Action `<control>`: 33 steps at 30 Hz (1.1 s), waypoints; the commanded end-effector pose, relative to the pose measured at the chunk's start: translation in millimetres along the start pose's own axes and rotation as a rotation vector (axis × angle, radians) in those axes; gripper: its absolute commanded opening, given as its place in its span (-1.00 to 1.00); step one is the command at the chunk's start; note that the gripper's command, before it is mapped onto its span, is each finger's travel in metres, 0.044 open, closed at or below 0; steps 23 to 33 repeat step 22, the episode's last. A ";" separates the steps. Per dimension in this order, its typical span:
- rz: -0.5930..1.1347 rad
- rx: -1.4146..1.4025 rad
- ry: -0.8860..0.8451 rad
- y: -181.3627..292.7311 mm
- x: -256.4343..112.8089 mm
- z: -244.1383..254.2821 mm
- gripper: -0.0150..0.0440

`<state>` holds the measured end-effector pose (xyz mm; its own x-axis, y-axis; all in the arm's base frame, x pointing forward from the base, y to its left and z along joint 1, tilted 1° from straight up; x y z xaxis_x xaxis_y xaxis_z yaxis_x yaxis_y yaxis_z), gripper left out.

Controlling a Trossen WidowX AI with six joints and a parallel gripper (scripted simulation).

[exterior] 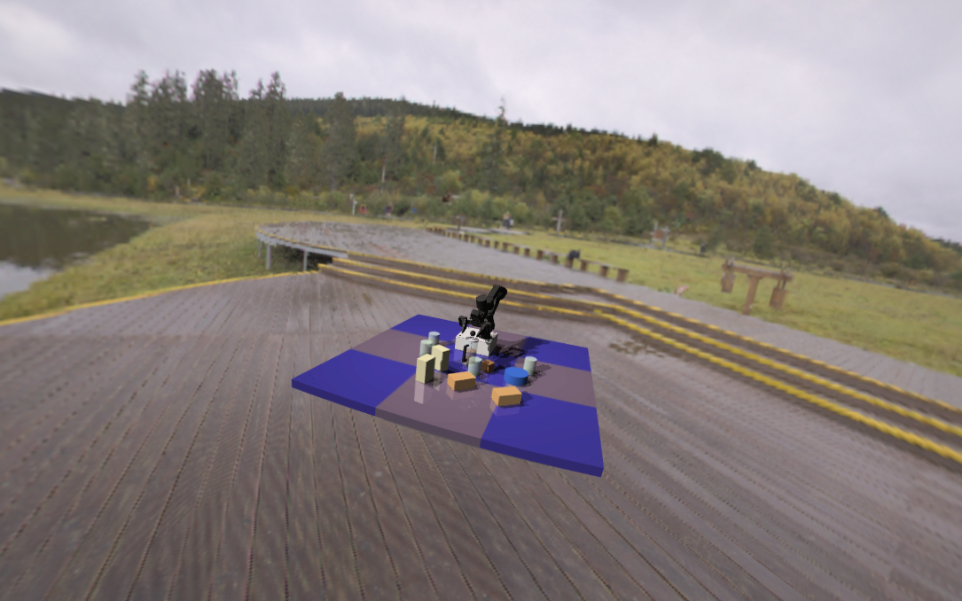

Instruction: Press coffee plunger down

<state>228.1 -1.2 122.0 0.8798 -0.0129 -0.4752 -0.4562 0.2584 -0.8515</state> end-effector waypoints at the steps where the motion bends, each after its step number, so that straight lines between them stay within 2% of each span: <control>1: 0.000 0.000 0.000 -1.6 -1.2 0.5 1.00; 5: 0.006 -0.002 -0.001 -18.9 -18.2 6.2 1.00; 11: 0.021 -0.008 -0.001 -47.2 -70.0 14.9 1.00; 33: 0.022 -0.008 -0.001 -46.4 -71.1 14.6 1.00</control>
Point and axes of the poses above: the point midway between the two fingers, 35 mm back from their tips, its own x axis out along the fingers, its own z axis across the jaws, y = z × x, the point moved 2 cm from there along -x, back along the fingers, and after that the axes turned 15 degrees about x, right-handed, at the moved point
